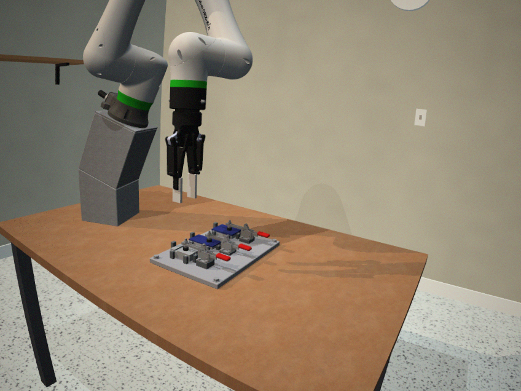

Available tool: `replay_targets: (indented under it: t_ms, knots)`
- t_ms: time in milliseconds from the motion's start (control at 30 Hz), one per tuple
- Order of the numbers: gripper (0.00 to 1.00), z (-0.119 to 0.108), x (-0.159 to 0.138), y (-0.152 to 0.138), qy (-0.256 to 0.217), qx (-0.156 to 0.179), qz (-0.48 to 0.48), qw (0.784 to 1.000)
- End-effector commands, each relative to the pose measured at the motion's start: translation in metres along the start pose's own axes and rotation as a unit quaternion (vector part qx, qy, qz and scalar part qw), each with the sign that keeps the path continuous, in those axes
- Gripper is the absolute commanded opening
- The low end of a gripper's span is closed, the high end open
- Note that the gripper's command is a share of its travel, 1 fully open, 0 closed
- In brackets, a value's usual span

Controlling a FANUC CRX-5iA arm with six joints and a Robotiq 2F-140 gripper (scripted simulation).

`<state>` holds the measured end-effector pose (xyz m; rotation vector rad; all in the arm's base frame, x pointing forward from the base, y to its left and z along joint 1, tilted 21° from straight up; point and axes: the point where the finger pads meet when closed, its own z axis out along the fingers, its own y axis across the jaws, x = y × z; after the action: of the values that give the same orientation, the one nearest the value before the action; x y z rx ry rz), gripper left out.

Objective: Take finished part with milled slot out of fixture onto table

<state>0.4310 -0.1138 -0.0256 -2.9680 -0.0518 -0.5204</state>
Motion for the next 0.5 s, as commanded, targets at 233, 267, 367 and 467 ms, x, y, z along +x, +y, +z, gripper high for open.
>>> replay_targets:
  t_ms: [233,267,367,467]
  knots:
    - [0.00,-0.0001,0.0001,0.0001,0.000,0.000,0.000,1.000]
    - [0.00,-0.0001,0.0001,0.0001,0.000,0.000,0.000,1.000]
    - [0.00,-0.0001,0.0001,0.0001,0.000,0.000,0.000,1.000]
    - [0.00,-0.0001,0.0001,0.0001,0.000,0.000,0.000,1.000]
